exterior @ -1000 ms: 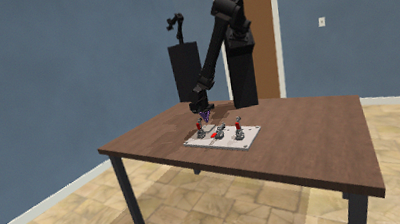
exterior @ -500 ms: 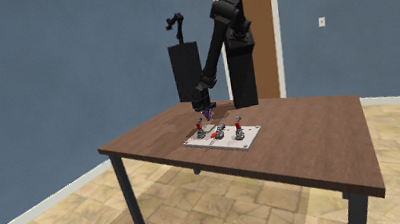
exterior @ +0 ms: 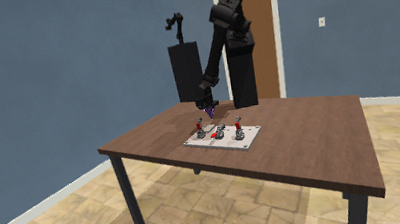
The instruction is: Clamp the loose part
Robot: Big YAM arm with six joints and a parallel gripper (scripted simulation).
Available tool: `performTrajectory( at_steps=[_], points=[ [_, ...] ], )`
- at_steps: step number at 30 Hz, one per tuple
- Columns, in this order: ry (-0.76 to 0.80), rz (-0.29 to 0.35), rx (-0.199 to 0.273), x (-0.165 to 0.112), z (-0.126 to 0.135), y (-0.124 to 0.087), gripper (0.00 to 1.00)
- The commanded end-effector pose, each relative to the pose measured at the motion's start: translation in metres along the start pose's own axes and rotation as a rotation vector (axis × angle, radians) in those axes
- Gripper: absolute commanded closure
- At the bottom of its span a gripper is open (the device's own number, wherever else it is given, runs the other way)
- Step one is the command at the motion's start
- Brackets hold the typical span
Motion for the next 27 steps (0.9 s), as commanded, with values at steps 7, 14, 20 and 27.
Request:
performTrajectory(
  at_steps=[7, 14, 20, 27],
  points=[
    [0.000, 0.000, 0.007, -0.004, 0.004, 0.011, 1.00],
    [0.000, 0.000, 0.007, -0.004, 0.005, 0.023, 1.00],
    [0.000, 0.000, 0.007, -0.004, 0.005, 0.037, 1.00],
    [-0.009, -0.026, 0.008, 0.008, 0.007, 0.034, 1.00]
  ],
)
Point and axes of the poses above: the point where the finger pads meet when closed, its own y axis out along the fingers, its own z axis across the jaws, x = y × z, the point moved 9 cm from there along -y, back along the fingers, and after that the axes turned 9 degrees about y, right-handed, at the moved point
